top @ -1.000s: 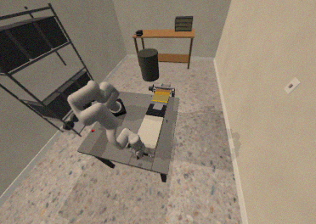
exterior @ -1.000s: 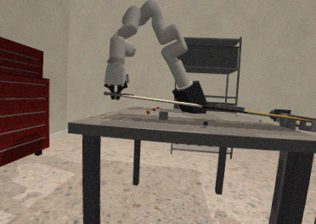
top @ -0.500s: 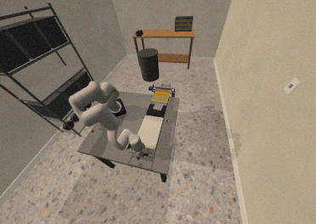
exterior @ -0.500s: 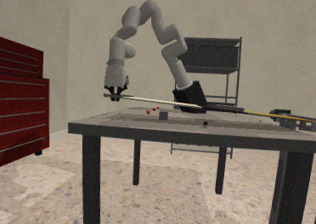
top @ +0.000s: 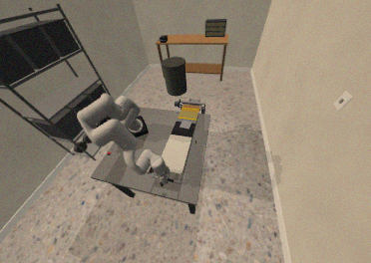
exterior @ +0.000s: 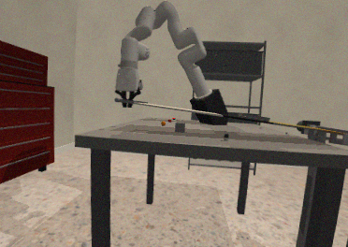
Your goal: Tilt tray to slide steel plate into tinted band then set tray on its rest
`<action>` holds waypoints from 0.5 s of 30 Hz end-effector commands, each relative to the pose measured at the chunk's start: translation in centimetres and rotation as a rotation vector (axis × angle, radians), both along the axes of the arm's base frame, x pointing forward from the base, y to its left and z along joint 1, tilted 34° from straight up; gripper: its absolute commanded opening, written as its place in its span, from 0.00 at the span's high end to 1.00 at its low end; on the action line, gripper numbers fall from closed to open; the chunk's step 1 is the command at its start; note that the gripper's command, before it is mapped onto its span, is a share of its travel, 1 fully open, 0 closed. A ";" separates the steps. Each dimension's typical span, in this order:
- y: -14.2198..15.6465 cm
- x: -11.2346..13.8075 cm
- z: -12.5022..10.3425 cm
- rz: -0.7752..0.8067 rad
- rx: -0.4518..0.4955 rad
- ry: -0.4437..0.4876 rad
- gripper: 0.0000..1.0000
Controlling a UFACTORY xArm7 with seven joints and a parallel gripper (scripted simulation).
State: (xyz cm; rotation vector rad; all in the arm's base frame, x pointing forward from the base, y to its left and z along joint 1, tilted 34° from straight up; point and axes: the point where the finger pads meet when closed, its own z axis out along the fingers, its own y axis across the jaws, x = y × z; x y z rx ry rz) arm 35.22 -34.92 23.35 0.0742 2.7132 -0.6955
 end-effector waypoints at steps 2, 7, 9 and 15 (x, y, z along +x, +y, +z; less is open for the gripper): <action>-1.1 0.7 -1.4 -0.001 0.003 -0.002 1.00; -1.1 0.7 -1.4 -0.001 0.003 -0.002 1.00; -1.1 0.7 -1.4 -0.001 0.003 -0.002 1.00; -1.1 0.7 -1.4 -0.001 0.003 -0.002 1.00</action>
